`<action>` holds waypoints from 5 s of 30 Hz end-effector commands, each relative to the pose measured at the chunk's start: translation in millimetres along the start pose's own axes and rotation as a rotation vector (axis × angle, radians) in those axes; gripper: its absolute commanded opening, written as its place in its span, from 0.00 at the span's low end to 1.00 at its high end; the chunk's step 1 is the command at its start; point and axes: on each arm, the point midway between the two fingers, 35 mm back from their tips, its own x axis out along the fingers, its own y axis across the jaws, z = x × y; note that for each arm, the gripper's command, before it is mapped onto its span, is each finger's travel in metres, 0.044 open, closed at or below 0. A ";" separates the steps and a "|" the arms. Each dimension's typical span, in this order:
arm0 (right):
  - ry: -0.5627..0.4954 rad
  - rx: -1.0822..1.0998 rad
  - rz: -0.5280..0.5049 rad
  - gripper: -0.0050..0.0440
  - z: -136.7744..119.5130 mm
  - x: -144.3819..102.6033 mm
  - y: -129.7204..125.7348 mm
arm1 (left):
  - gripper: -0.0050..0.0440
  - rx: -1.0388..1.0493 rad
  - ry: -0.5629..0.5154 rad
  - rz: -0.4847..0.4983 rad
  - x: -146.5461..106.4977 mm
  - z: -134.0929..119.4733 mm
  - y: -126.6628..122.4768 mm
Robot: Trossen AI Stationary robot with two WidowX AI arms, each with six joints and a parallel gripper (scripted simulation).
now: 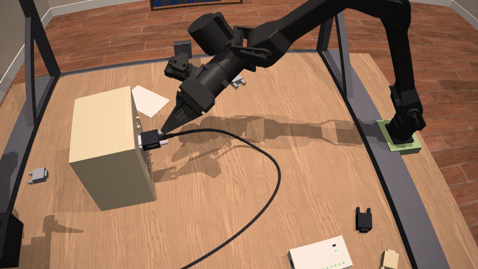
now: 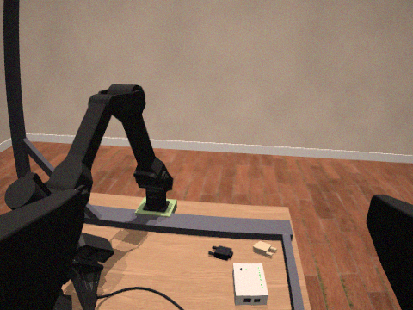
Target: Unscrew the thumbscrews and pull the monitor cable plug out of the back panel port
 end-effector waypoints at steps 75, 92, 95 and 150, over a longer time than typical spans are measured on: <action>-0.001 -0.005 0.002 1.00 2.7 -0.3 1.2 | 0.10 0.373 -0.014 0.292 -2.8 6.7 -0.6; -0.001 -0.005 0.002 1.00 2.7 -0.3 1.2 | 0.10 0.255 -0.017 0.208 -3.4 8.1 2.2; -0.001 -0.005 0.002 1.00 2.7 -0.3 1.2 | 0.10 0.207 -0.016 0.174 -3.8 8.1 3.5; -0.001 -0.005 0.002 1.00 2.7 -0.3 1.2 | 1.00 -0.024 -0.020 0.009 -4.3 9.1 9.5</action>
